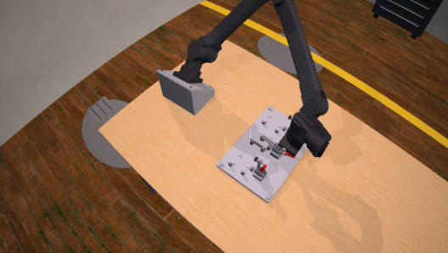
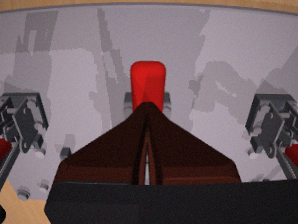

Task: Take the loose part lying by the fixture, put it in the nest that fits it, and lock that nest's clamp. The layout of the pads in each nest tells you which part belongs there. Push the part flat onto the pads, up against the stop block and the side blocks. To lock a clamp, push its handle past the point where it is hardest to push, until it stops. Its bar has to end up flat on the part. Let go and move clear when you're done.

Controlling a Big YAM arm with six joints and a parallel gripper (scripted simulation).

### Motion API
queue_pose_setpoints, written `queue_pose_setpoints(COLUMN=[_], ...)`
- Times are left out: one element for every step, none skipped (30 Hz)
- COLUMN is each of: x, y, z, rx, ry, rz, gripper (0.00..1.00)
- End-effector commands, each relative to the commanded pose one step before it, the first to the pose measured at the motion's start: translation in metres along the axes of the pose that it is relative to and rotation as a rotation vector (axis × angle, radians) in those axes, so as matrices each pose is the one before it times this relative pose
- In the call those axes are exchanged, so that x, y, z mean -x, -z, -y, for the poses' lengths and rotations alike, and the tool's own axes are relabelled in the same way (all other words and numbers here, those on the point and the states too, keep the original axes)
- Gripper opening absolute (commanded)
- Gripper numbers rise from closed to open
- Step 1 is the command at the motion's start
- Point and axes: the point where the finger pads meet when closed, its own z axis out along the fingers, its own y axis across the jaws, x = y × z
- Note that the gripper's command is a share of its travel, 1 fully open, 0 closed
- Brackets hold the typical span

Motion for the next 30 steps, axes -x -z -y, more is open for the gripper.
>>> queue_pose_setpoints(x=[-0.00091,0.00000,0.00000,0.00000,0.00000,0.00003,0.00002,-0.00021,-0.00022,0.00000,0.00000,0.00065,-0.00008,0.00004,-0.00008,-0.00002,0.00000,0.00000,0.00000,-0.00005,-0.00001,0.00000,0.00000,0.00000,0.00000,0.00000,0.00000,0.00000,0.00000,0.00000], y=[-0.00876,0.00000,0.00000,0.00000,0.00000,-0.00013,-0.00075,-0.00135,-0.00143,0.00000,0.00000,0.00462,-0.00090,-0.00033,-0.00068,-0.00013,0.00000,0.00000,0.00000,0.00000,0.00000,0.00000,0.00000,0.00000,0.00000,0.00000,0.00000,0.00000,0.00000,0.00000], z=[0.00001,0.00000,0.00000,0.00000,0.00000,-0.00002,-0.00017,-0.00022,-0.00020,0.00000,0.00000,0.00240,-0.00025,-0.00026,-0.00026,-0.00004,0.00000,0.00000,0.00000,-0.00002,0.00000,0.00000,0.00000,0.00000,0.00000,0.00000,0.00000,0.00000,0.00000,0.00000], rx=[0.00410,0.00000,0.00000,0.00000,0.00000,-0.00003,0.00001,0.00034,0.00037,0.00000,0.00000,-0.00048,-0.00014,-0.00020,0.00011,0.00003,0.00000,0.00000,0.00000,0.00006,0.00001,0.00000,0.00000,0.00000,0.00000,0.00000,0.00000,0.00000,0.00000,0.00000], ry=[-0.00405,0.00000,0.00000,0.00000,0.00000,0.00010,0.00006,-0.00065,-0.00053,0.00000,0.00000,-0.00168,-0.00142,0.00025,0.00158,0.00091,0.00012,0.00000,0.00000,-0.00018,-0.00003,0.00000,0.00000,0.00000,0.00000,0.00000,0.00000,0.00000,0.00000,0.00000], rz=[-0.00645,0.00000,0.00000,0.00000,0.00000,-0.00002,-0.00075,-0.00211,-0.00205,0.00000,0.00000,0.01000,-0.00110,-0.00017,-0.00107,-0.00021,0.00000,0.00000,0.00000,-0.00020,-0.00003,0.00000,0.00000,0.00000,0.00000,0.00000,0.00000,0.00000,0.00000,0.00000], gripper=[0.00,0.00,0.00,0.00,0.00,0.00,0.00,0.00,0.00,0.00,0.00,0.00,0.00,0.00,0.00,0.00,0.00,0.00,0.00,0.00,0.00,0.00,0.00,0.00,0.00,0.00,0.00,0.00,0.00,0.00])
